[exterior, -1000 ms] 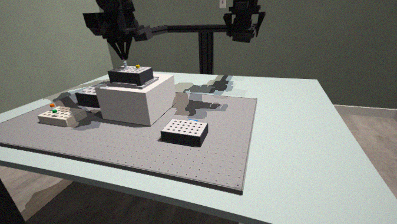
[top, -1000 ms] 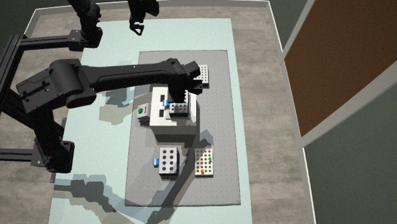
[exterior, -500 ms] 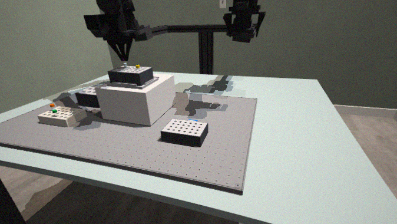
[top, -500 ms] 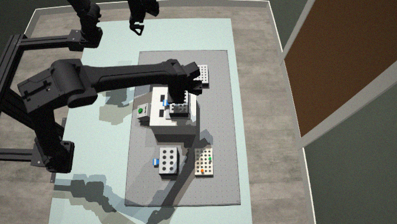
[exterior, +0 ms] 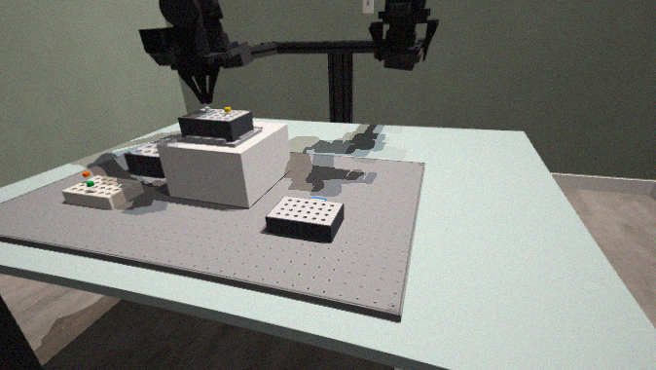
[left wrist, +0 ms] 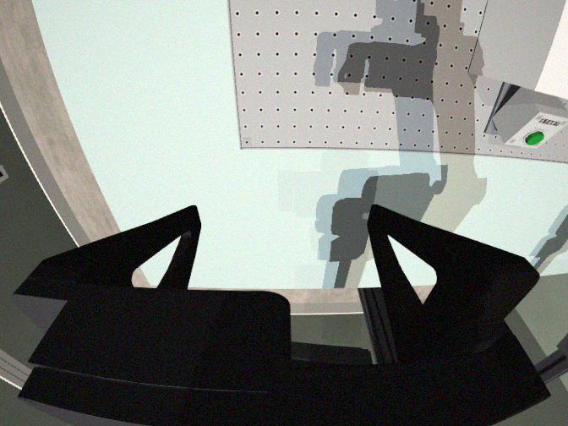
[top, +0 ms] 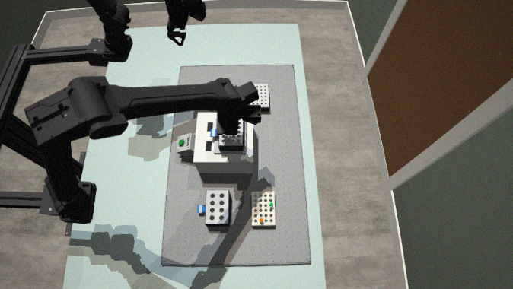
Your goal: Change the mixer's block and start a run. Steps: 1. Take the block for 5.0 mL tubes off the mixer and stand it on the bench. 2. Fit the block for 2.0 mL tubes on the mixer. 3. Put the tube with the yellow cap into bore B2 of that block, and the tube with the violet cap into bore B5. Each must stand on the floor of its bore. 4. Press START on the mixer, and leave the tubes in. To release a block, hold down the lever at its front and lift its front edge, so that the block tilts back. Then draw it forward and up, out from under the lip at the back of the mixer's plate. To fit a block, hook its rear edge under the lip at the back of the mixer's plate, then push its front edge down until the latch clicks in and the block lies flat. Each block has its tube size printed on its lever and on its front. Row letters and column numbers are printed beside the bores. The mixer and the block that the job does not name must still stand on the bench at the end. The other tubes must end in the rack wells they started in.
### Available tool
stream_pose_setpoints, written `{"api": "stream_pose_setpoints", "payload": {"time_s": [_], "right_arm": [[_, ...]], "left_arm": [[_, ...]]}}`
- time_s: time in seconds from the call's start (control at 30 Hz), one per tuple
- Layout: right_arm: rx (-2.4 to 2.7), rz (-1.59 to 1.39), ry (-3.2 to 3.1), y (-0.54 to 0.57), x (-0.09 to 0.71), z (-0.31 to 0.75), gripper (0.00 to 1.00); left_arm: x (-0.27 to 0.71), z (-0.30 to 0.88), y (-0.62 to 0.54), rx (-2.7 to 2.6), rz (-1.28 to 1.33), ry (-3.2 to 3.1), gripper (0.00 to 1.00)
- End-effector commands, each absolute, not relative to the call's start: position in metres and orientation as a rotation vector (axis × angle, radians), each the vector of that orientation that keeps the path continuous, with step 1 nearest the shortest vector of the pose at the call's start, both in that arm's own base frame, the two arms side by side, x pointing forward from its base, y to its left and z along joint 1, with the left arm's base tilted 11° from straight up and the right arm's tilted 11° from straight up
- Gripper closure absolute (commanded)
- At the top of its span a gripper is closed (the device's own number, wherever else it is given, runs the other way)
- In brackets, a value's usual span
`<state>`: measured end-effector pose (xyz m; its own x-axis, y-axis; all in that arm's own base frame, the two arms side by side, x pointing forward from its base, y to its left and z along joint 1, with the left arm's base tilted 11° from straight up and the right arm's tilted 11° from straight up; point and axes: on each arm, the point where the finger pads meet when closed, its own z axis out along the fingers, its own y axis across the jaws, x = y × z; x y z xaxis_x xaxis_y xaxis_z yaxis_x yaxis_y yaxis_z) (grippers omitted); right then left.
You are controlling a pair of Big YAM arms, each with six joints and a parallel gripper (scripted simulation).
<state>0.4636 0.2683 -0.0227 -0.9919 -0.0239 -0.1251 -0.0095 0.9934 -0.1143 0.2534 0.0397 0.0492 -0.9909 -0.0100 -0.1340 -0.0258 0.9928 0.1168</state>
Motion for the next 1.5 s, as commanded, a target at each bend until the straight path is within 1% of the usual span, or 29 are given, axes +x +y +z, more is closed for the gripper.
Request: {"api": "stream_pose_setpoints", "payload": {"time_s": [0.0,1.47], "right_arm": [[-0.029,-0.169,3.006,0.267,0.471,-0.031,0.91],[-0.014,-0.198,3.022,0.252,0.470,-0.055,0.91]], "left_arm": [[0.260,0.055,0.039,-0.016,0.180,2.985,0.00],[0.259,0.055,0.039,-0.017,0.182,2.986,0.00]]}}
